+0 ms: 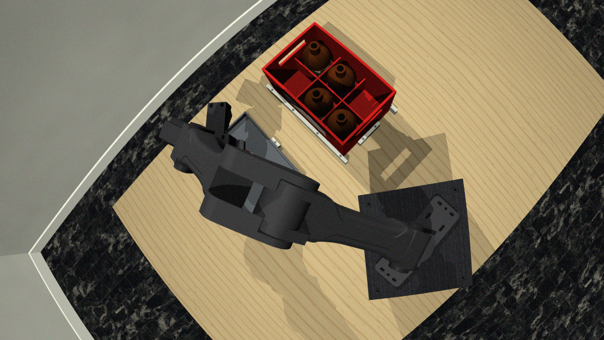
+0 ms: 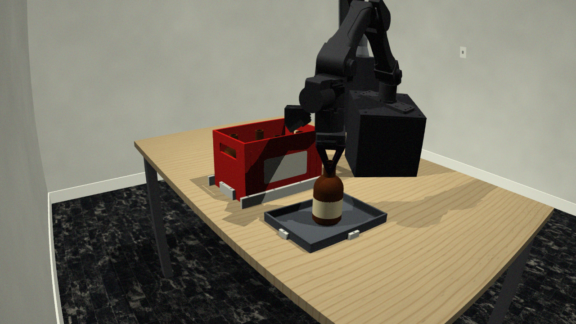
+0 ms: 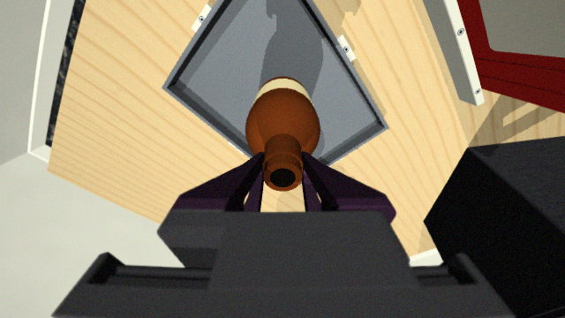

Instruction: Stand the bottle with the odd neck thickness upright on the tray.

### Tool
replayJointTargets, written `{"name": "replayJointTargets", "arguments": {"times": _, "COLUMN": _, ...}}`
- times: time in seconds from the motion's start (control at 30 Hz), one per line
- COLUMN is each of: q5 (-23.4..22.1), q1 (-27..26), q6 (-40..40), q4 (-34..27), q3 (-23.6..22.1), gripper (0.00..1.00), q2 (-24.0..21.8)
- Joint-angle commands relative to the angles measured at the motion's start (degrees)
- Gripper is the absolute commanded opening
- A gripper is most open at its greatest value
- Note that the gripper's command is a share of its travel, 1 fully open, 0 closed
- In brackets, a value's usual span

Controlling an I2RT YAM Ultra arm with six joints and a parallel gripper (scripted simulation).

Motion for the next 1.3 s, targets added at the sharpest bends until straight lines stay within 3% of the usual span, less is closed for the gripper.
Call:
{"name": "replayJointTargets", "arguments": {"times": 0.0, "q5": 0.6, "q1": 0.3, "q6": 0.3, "q4": 0.1, "q3": -0.1, "gripper": 0.00, "q2": -1.4}}
{"name": "replayJointTargets", "arguments": {"times": 0.9, "q5": 0.6, "q1": 0.3, "q6": 0.3, "q4": 0.1, "q3": -0.1, "gripper": 0.00, "q2": -1.4}}
{"name": "replayJointTargets", "arguments": {"times": 0.93, "q5": 0.6, "q1": 0.3, "q6": 0.3, "q4": 0.1, "q3": -0.1, "gripper": 1.00, "q2": -1.4}}
{"name": "replayJointTargets", "arguments": {"times": 1.27, "q5": 0.6, "q1": 0.3, "q6": 0.3, "q4": 0.1, "q3": -0.1, "gripper": 1.00, "q2": -1.4}}
